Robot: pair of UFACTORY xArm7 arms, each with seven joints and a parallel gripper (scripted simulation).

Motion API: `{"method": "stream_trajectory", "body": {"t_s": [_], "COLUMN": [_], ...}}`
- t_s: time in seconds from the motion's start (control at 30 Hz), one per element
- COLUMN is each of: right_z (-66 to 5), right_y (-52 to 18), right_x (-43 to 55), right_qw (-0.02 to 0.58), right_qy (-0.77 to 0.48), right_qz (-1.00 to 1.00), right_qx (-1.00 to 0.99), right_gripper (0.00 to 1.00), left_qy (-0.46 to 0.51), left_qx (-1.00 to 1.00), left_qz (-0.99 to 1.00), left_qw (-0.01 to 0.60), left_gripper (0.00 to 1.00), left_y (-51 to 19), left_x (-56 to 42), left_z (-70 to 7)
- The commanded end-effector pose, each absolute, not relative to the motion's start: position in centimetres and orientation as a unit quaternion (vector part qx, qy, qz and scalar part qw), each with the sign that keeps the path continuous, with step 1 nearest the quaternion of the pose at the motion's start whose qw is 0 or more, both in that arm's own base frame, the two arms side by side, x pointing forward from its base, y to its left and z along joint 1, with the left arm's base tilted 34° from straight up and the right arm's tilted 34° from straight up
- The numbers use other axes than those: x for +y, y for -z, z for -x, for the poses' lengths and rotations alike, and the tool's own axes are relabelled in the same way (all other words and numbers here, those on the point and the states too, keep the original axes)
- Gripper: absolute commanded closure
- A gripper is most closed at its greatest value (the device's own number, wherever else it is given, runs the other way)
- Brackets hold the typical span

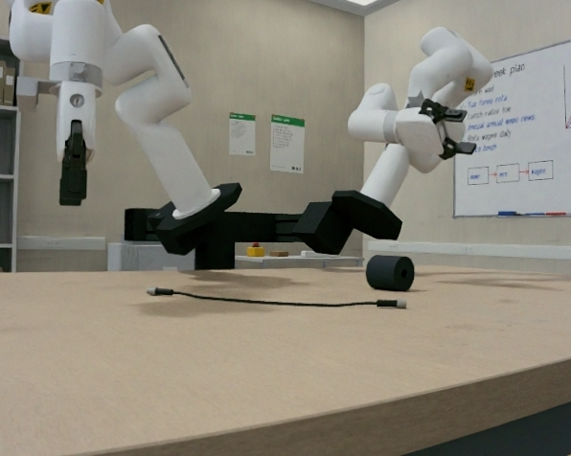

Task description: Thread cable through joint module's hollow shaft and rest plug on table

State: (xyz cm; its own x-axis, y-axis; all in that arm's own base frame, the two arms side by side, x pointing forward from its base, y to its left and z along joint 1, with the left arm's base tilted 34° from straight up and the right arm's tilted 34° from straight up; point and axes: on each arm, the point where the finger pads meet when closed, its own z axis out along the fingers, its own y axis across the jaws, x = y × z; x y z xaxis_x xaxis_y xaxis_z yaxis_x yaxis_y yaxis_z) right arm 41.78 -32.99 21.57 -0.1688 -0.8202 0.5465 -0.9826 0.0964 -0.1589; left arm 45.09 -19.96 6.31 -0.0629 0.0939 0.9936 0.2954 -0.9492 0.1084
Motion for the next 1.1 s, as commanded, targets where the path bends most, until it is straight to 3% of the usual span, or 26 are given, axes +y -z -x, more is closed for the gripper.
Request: {"method": "stream_trajectory", "body": {"t_s": [0.0,1.07], "right_z": [-42.1,-43.1], "right_y": [-21.9,-22.7], "right_x": [-32.3,-25.9], "right_qw": [0.163,0.167], "right_qy": [-0.245,-0.180], "right_qz": [-0.639,-0.764], "right_qx": [-0.711,-0.597], "right_gripper": [0.00,0.00], "left_qy": [0.714,0.679], "left_qx": [-0.200,-0.625], "left_qz": [0.668,0.384], "left_qw": [0.061,-0.029], "left_gripper": [0.00,0.00], "left_y": [-7.1,-11.9], "left_x": [-18.2,-3.3], "left_z": [-45.7,-44.8]}}
